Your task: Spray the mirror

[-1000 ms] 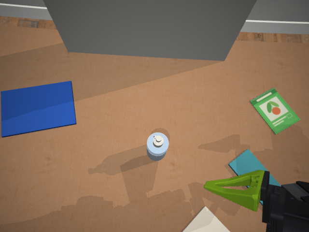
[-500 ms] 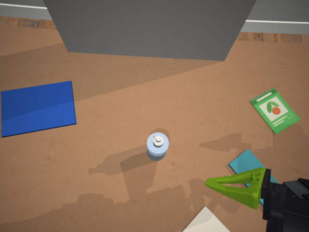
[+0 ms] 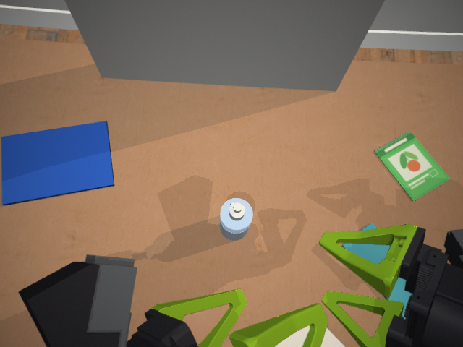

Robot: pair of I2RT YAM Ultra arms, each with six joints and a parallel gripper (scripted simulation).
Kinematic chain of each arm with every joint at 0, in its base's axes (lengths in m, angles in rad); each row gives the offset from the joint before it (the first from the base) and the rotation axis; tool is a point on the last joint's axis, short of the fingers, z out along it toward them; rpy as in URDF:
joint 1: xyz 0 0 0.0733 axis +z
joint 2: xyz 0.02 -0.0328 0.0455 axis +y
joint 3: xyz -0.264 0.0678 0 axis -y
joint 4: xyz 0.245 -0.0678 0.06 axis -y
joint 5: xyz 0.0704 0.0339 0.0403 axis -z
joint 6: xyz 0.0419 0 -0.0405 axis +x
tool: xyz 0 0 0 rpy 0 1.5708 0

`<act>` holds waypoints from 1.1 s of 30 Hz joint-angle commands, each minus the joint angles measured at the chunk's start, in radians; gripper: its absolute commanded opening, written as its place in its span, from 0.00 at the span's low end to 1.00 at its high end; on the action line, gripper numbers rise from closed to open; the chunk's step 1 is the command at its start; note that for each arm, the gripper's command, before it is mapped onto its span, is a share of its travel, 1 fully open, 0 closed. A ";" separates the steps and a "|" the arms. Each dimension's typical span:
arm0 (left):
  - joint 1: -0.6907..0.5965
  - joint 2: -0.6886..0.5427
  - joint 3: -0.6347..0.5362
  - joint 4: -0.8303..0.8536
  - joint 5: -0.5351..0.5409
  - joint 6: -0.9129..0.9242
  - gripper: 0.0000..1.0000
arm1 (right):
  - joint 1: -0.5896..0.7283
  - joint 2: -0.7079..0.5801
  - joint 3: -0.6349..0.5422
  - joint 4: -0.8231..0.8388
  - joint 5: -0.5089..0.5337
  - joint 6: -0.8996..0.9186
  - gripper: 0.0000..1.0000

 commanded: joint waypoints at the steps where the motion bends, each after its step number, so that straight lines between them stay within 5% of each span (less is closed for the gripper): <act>1: 0.053 -0.038 -0.019 0.051 0.025 0.087 1.00 | -0.017 -0.029 0.002 0.065 0.043 -0.103 1.00; 33: 0.610 -0.146 -0.182 0.273 0.154 0.589 1.00 | -0.108 0.015 -0.006 0.363 0.328 -0.717 1.00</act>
